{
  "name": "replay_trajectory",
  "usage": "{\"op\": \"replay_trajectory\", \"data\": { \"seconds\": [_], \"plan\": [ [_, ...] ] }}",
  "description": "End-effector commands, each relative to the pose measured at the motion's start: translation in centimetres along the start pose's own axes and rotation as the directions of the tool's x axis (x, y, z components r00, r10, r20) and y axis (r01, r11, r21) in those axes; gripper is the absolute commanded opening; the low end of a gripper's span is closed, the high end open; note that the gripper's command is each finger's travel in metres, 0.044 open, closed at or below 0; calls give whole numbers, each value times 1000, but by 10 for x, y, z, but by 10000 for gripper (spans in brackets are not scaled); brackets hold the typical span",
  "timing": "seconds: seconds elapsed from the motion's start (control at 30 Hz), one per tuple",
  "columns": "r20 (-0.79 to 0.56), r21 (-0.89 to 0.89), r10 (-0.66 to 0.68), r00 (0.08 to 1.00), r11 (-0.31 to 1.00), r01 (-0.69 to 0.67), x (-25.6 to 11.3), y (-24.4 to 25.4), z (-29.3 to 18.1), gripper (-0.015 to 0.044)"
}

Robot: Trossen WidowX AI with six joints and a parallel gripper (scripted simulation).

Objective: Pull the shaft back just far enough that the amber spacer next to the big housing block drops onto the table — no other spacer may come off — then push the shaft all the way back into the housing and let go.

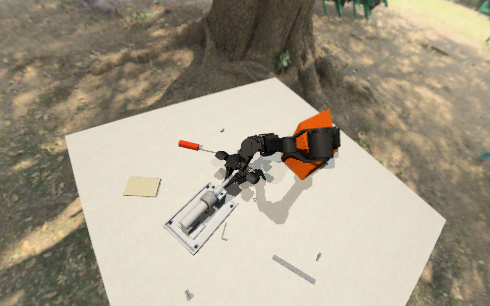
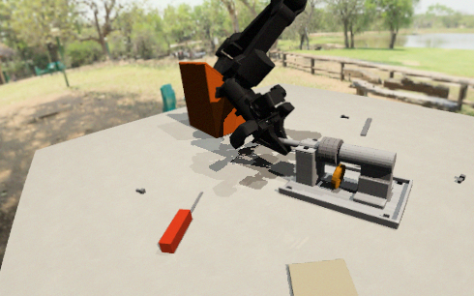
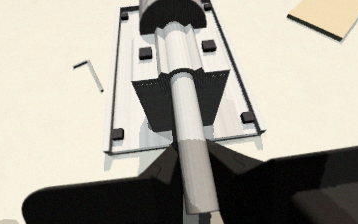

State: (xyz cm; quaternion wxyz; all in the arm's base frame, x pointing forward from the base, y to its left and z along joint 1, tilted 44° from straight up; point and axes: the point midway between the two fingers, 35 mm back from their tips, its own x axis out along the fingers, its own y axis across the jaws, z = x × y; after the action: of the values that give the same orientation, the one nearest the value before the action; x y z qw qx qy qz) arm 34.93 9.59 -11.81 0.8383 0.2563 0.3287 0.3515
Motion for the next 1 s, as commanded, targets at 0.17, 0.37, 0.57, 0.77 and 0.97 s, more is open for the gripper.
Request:
{"op": "replay_trajectory", "data": {
  "seconds": [0.17,0.37,0.57,0.77,0.97],
  "plan": [
    [7,-6,0,1000,1000,0,3,-1,5,0],
    [7,-6,0,1000,1000,0,4,-1,7,0],
    [7,-6,0,1000,1000,0,5,-1,8,0],
    [7,-6,0,1000,1000,0,7,-1,9,0],
    [7,-6,0,1000,1000,0,8,-1,10,0]
  ]
}}
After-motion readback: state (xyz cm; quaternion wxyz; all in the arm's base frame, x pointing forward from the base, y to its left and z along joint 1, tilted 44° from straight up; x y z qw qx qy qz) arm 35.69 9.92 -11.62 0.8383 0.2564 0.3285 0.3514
